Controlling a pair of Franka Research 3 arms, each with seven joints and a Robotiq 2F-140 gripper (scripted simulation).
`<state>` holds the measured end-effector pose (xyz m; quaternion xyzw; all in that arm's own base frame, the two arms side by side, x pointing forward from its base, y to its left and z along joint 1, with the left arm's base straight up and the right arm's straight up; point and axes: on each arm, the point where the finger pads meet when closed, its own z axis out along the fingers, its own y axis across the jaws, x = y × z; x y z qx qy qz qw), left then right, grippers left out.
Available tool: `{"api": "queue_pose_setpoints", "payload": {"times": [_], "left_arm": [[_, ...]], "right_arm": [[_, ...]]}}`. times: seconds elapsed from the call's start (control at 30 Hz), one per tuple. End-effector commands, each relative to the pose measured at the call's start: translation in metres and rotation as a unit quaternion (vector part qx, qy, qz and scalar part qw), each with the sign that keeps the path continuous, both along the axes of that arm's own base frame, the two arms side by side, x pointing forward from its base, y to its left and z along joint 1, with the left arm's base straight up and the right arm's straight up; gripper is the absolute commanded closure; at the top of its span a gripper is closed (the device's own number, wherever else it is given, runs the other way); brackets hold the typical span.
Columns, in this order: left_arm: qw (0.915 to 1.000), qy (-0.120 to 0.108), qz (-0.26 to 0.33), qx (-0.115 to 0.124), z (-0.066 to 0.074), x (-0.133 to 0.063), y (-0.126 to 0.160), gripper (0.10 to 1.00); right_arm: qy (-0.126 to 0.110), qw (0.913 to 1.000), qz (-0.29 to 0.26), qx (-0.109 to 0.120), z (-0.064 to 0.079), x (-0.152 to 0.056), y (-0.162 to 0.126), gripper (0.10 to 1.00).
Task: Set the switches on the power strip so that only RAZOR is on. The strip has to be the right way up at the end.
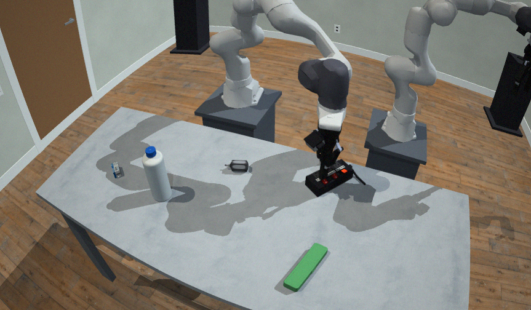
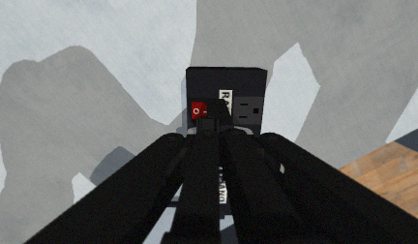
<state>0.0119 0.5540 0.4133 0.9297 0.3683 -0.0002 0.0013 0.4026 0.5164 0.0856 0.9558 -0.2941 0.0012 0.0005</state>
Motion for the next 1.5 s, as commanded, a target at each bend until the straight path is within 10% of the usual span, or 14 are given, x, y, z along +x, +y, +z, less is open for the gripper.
{"api": "queue_pose_setpoints", "payload": {"times": [0.0,1.47], "left_arm": [[1.0,0.0,0.0,0.0,0.0001,0.0,0.0,0.098],[1.0,0.0,0.0,0.0,0.0001,0.0,0.0,0.098]], "right_arm": [[0.001,1.0,-0.002,0.001,-0.0016,-0.0018,0.0012,0.999],[0.001,1.0,-0.002,0.001,-0.0061,-0.0021,0.0016,0.999]]}}
